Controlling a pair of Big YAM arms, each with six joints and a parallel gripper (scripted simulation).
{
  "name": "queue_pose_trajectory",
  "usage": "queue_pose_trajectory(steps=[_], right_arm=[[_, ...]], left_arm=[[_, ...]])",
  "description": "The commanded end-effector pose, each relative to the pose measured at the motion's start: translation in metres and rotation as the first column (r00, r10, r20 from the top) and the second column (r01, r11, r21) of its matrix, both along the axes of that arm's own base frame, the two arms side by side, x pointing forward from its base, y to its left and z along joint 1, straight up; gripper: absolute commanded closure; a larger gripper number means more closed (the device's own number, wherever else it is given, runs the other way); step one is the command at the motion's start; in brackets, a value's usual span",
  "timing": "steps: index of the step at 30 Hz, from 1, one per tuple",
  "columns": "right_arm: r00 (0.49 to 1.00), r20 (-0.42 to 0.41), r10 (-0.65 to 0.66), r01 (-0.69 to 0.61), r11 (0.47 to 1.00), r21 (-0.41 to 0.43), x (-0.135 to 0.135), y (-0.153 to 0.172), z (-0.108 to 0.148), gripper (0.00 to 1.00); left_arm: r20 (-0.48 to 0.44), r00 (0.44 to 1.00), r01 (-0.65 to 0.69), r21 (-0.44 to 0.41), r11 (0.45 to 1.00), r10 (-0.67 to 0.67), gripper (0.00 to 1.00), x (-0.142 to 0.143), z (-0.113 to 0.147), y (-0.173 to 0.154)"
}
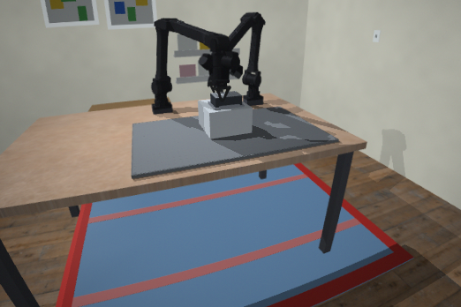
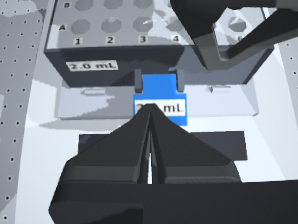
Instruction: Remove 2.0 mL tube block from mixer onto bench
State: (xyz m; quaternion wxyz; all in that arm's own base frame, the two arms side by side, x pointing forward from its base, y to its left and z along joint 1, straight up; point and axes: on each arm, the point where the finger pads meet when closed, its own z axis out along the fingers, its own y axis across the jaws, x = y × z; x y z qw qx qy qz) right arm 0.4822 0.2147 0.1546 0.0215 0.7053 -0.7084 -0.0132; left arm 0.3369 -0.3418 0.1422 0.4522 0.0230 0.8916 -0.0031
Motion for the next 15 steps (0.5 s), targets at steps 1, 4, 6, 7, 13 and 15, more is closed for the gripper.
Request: queue_pose_trajectory(steps=[1,4,6,7,13,15], right_arm=[[1.000,0.003,0.027,-0.027,1.000,0.013,0.0067,0.0138,0.0095,1.00],[1.000,0.004,0.027,-0.027,1.000,0.013,0.0066,0.0139,0.0096,1.00],[1.000,0.004,0.027,-0.028,1.000,0.013,0.0066,0.0139,0.0096,1.00],[1.000,0.004,0.027,-0.028,1.000,0.013,0.0066,0.0139,0.0096,1.00],[1.000,0.004,0.028,-0.028,1.000,0.013,0.0065,0.0140,0.0099,1.00],[1.000,0.005,0.029,-0.029,0.999,0.013,0.0064,0.0140,0.0099,1.00]], left_arm=[[-0.006,1.000,-0.014,0.007,1.000,0.014,1.00,0.0140,0.0022,-0.0062],[-0.006,1.000,-0.014,0.007,1.000,0.015,1.00,0.0139,0.0021,-0.0061],[-0.007,1.000,-0.014,0.007,1.000,0.015,1.00,0.0139,0.0021,-0.0061],[-0.007,1.000,-0.014,0.007,1.000,0.015,1.00,0.0139,0.0021,-0.0061],[-0.007,1.000,-0.015,0.008,1.000,0.015,1.00,0.0136,0.0018,-0.0059],[-0.007,1.000,-0.015,0.008,1.000,0.015,1.00,0.0136,0.0017,-0.0058]])
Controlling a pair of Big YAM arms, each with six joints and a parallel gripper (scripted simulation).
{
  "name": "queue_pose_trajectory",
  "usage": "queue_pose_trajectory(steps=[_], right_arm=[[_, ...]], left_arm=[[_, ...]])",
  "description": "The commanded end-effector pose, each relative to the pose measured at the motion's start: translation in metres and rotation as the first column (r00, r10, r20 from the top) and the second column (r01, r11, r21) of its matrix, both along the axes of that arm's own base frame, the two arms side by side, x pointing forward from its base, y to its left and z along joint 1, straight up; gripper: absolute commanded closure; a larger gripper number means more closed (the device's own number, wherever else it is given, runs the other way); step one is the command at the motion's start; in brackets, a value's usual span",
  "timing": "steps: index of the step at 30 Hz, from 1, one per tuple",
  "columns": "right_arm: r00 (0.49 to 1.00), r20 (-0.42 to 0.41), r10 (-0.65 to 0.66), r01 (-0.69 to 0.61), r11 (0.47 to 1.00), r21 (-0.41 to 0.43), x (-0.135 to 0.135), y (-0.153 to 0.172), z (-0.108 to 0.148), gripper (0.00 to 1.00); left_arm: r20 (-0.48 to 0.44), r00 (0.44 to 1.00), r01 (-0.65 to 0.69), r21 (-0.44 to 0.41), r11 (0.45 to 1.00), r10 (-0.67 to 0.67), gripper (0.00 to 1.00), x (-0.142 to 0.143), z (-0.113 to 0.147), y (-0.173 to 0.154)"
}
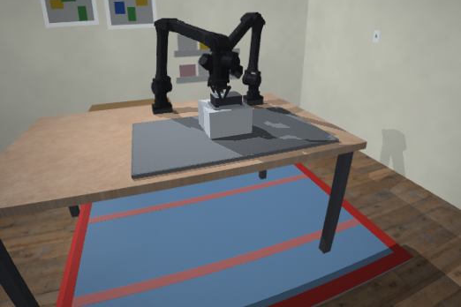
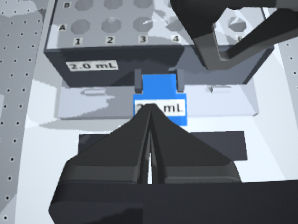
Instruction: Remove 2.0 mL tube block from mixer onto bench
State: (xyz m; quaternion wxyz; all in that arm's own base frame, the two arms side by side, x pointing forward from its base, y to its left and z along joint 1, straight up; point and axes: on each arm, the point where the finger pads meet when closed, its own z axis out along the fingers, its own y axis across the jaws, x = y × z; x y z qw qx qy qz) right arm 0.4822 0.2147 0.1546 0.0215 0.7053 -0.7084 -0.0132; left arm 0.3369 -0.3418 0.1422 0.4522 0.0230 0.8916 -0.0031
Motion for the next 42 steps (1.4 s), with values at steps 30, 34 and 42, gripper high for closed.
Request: queue_pose_trajectory(steps=[30,34,42], right_arm=[[0.999,0.007,0.033,-0.033,0.999,0.015,0.006,0.014,0.011,1.00],[0.999,0.008,0.033,-0.033,0.999,0.015,0.006,0.015,0.011,1.00],[0.999,0.008,0.034,-0.034,0.999,0.015,0.006,0.015,0.011,1.00]], left_arm=[[-0.008,1.000,-0.015,0.010,1.000,0.015,1.00,0.013,0.001,-0.005],[-0.008,1.000,-0.015,0.010,1.000,0.015,1.00,0.013,0.001,-0.005],[0.009,1.000,-0.013,-0.022,1.000,0.013,1.00,0.008,0.028,-0.009]])
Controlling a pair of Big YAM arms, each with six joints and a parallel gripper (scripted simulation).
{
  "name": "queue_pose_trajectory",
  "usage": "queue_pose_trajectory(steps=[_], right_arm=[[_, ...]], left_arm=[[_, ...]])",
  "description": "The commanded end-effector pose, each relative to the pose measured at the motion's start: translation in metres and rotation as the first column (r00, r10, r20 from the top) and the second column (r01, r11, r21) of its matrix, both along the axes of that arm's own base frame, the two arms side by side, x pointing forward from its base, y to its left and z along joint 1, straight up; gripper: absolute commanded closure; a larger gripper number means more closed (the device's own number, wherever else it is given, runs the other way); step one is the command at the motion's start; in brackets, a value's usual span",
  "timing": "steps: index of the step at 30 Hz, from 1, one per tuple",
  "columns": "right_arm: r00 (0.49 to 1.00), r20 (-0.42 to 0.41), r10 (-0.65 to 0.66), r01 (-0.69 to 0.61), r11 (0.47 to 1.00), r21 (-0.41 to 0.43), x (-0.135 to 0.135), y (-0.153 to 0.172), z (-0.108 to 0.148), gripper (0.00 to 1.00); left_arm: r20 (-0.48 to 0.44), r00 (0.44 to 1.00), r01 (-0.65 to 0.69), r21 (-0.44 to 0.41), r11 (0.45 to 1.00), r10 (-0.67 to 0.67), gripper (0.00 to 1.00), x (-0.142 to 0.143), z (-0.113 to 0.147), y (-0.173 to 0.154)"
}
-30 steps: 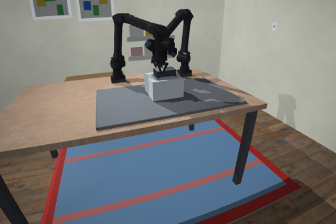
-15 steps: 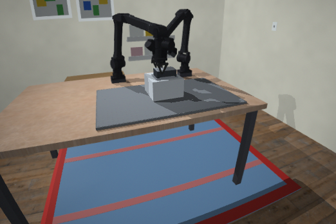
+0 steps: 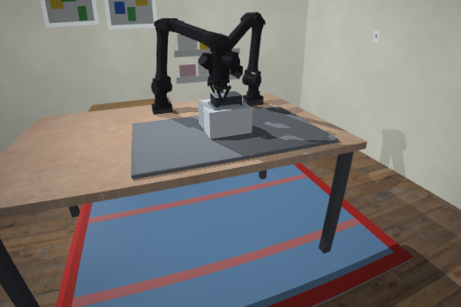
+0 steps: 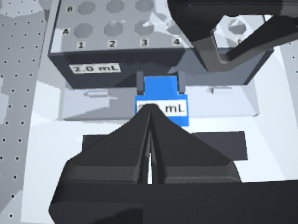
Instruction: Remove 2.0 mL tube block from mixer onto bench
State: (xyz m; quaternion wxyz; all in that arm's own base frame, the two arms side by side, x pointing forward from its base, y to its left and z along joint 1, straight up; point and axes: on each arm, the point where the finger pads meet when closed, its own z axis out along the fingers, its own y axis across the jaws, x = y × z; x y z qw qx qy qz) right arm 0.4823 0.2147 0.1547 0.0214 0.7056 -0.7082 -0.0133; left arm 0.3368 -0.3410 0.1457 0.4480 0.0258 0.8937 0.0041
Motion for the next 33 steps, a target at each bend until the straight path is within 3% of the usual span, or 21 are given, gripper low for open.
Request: queue_pose_trajectory(steps=[1,13,24,33], right_arm=[[0.999,0.008,0.033,-0.034,0.999,0.015,0.006,0.015,0.011,1.00],[0.999,0.010,0.033,-0.033,0.999,0.015,0.005,0.015,0.012,1.00],[0.999,0.010,0.033,-0.033,0.999,0.016,0.005,0.015,0.012,1.00],[0.999,0.011,0.032,-0.033,0.999,0.016,0.005,0.015,0.012,1.00]], left_arm=[[0.018,1.000,-0.011,-0.037,0.999,0.012,1.00,0.008,0.025,-0.010],[0.056,0.998,-0.001,-0.100,0.995,0.007,1.00,0.008,0.076,-0.023],[0.042,0.999,-0.014,-0.075,0.997,0.017,1.00,0.006,0.080,-0.010],[0.054,0.999,0.003,-0.091,0.996,0.002,1.00,0.006,0.080,-0.021]])
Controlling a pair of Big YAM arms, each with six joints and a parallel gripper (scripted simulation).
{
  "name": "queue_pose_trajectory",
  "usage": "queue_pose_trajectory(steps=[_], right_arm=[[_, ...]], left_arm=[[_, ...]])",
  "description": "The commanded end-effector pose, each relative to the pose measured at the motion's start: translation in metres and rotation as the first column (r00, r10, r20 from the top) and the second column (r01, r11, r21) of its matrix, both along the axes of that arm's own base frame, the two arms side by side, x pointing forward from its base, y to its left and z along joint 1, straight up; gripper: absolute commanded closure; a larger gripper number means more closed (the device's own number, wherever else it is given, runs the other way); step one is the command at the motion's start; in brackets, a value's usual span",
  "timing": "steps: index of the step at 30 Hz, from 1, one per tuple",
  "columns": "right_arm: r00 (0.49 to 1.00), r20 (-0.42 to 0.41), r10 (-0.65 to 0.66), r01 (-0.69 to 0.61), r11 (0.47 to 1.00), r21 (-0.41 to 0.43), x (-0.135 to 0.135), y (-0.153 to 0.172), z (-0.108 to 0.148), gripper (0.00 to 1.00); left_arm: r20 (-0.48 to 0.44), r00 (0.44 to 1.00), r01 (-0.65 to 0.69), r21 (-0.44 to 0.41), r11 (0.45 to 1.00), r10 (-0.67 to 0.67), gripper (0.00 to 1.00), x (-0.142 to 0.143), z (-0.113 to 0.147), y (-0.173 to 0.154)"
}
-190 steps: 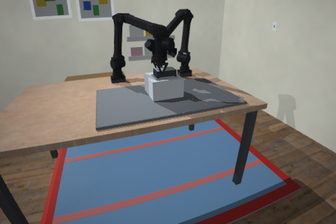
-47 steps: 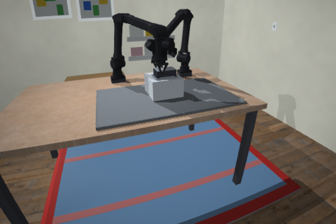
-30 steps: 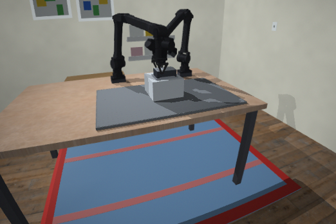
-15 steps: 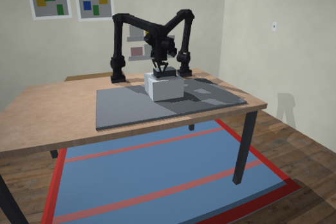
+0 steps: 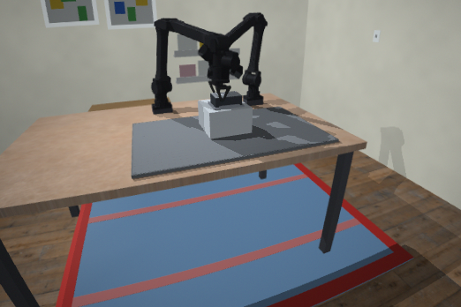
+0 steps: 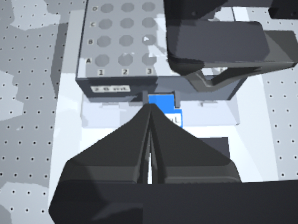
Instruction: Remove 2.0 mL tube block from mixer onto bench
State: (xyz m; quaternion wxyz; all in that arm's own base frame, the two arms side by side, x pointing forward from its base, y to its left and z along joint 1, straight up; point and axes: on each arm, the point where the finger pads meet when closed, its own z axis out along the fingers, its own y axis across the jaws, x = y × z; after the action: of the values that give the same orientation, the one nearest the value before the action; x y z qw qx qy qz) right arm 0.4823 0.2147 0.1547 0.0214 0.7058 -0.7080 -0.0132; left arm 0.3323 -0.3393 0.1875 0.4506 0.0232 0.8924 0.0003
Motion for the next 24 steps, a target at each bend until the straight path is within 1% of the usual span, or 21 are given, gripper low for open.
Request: queue_pose_trajectory(steps=[1,4,9,17,21,24], right_arm=[[0.999,0.011,0.032,-0.032,0.999,0.016,0.005,0.015,0.012,1.00],[0.999,0.012,0.032,-0.032,0.999,0.016,0.005,0.015,0.012,1.00],[0.999,0.012,0.032,-0.032,0.999,0.016,0.005,0.015,0.013,1.00],[0.999,0.013,0.031,-0.032,0.999,0.017,0.005,0.015,0.013,1.00],[0.999,0.013,0.031,-0.032,0.999,0.017,0.005,0.015,0.013,1.00],[0.999,0.013,0.031,-0.032,0.999,0.017,0.005,0.015,0.013,1.00]], left_arm=[[0.048,0.999,0.004,-0.082,0.997,0.000,1.00,0.011,0.038,-0.022],[0.053,0.999,0.001,-0.089,0.996,0.004,1.00,0.003,0.039,-0.019],[0.033,0.999,0.004,-0.064,0.998,-0.002,1.00,-0.017,0.027,-0.005],[0.003,1.000,0.001,-0.022,1.000,-0.001,1.00,-0.036,0.004,0.011],[0.014,1.000,-0.004,-0.025,1.000,0.005,1.00,-0.034,0.009,0.014],[0.006,1.000,0.002,-0.021,1.000,-0.001,1.00,-0.043,0.007,0.019]])
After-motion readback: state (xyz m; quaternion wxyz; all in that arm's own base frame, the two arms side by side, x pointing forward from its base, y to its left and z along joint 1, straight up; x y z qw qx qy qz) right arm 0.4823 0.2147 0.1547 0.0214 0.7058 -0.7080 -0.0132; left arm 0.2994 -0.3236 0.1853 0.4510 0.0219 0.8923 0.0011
